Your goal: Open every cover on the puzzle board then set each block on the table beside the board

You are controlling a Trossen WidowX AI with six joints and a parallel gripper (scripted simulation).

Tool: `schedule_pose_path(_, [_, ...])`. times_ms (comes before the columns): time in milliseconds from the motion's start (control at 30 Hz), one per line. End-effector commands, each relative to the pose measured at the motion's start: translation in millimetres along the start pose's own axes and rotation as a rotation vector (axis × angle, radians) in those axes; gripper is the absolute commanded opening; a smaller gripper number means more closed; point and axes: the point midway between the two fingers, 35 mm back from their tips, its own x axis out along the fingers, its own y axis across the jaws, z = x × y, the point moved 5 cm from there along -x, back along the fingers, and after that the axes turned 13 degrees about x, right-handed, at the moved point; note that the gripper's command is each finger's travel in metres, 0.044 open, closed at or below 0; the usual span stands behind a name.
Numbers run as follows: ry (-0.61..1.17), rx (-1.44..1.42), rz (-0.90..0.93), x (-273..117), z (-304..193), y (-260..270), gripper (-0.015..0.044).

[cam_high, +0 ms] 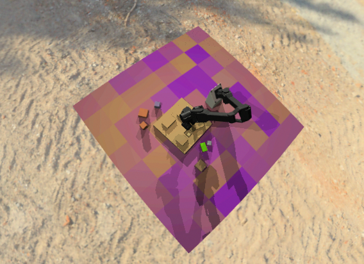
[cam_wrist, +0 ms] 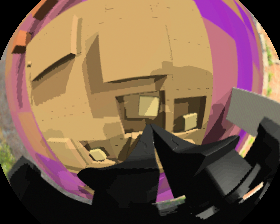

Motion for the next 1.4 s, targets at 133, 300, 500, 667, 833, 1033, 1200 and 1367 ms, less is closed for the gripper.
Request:
schedule_pose_path(133, [0.007,0.0,0.004,-0.9,-9.1,6.3,0.0])
schedule_pose_path(300, [0.007,0.0,0.004,-1.0,-11.9,7.4,0.0])
schedule_pose_path(500, [0.007,0.0,0.004,-1.1,-19.1,10.0,0.0])
schedule_pose_path(667, [0.008,0.0,0.004,-1.1,-25.4,12.1,0.0])
schedule_pose_path(833, [0.008,0.0,0.004,-1.3,-29.7,13.4,0.0])
schedule_pose_path(1033, [0.007,0.0,0.004,-7.9,-29.4,14.3,0.0])
schedule_pose_path(1200, [0.006,0.0,0.005,-14.1,-29.3,14.9,0.0])
schedule_pose_path(1367, [0.005,0.0,0.005,-20.4,-29.2,15.4,0.0])
